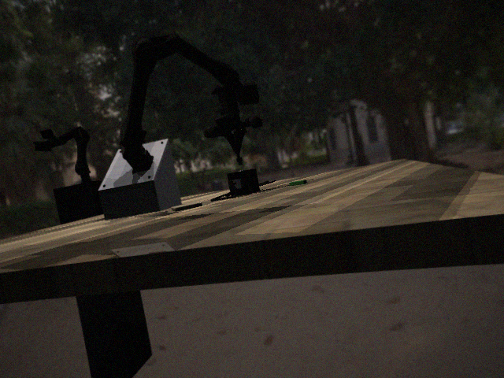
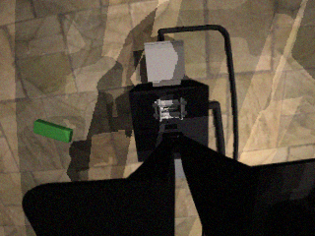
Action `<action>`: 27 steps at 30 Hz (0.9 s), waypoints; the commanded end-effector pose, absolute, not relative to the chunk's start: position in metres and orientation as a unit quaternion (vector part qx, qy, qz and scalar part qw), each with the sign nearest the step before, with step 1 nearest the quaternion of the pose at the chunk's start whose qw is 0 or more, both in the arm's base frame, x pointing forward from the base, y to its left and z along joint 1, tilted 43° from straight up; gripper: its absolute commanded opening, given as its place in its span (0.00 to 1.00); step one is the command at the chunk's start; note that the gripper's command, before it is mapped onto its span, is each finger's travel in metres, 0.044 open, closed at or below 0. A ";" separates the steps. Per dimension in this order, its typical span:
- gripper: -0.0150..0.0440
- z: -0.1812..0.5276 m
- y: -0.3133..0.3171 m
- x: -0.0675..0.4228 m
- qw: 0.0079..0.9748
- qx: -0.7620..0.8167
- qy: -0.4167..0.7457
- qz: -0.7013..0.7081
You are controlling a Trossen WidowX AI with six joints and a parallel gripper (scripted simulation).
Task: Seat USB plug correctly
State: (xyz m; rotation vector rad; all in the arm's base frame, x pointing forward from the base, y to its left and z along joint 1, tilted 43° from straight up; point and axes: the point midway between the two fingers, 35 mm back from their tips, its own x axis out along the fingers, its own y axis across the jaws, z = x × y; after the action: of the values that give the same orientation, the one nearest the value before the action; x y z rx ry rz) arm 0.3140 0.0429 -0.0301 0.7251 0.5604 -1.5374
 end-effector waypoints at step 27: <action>0.25 -0.031 0.038 0.313 0.629 0.304 0.230 -0.678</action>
State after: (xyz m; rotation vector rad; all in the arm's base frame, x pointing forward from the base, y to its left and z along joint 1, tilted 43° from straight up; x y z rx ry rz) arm 0.3133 0.0393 -0.0306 0.7004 0.5359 -1.5471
